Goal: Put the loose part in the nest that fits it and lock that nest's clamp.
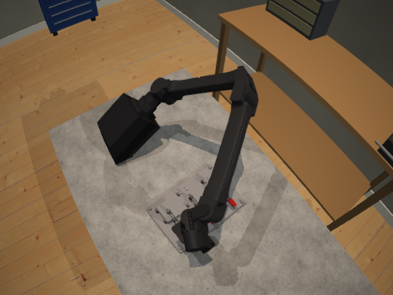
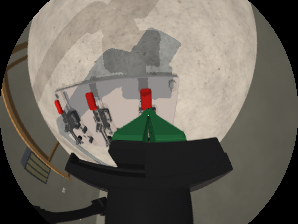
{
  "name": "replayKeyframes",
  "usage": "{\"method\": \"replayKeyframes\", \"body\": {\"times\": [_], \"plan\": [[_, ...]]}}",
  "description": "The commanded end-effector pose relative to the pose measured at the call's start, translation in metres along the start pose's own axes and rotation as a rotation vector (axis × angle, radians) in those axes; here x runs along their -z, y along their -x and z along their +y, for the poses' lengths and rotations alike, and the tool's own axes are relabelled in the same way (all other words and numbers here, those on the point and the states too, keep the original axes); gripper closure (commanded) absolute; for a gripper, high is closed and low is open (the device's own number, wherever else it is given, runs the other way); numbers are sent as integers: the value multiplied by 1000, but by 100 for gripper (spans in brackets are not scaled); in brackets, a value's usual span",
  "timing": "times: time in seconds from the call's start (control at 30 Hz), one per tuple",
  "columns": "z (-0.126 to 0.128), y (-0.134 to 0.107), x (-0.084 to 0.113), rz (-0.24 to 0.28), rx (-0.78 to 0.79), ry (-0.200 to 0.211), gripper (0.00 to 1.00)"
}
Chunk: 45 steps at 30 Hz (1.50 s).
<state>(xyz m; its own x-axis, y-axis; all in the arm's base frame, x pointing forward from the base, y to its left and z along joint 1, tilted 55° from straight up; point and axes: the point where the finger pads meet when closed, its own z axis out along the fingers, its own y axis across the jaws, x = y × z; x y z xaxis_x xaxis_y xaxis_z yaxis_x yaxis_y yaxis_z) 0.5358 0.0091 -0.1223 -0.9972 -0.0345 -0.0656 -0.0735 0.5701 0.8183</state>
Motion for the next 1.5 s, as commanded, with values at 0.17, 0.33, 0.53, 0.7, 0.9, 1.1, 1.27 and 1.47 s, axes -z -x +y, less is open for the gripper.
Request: {"method": "replayKeyframes", "body": {"times": [0.17,0.33,0.53,0.7,0.9,1.1,1.27,1.47], "plan": [[-1,20,47,-34,52,-13,100],[14,25,43,-16,82,-14,100],[6,23,56,-32,66,-15,100],[7,24,52,-28,72,-15,100],[7,24,52,-28,71,-15,100],[7,24,52,-28,71,-15,100],[7,24,52,-28,71,-15,100],[7,24,52,-28,71,-15,100]]}}
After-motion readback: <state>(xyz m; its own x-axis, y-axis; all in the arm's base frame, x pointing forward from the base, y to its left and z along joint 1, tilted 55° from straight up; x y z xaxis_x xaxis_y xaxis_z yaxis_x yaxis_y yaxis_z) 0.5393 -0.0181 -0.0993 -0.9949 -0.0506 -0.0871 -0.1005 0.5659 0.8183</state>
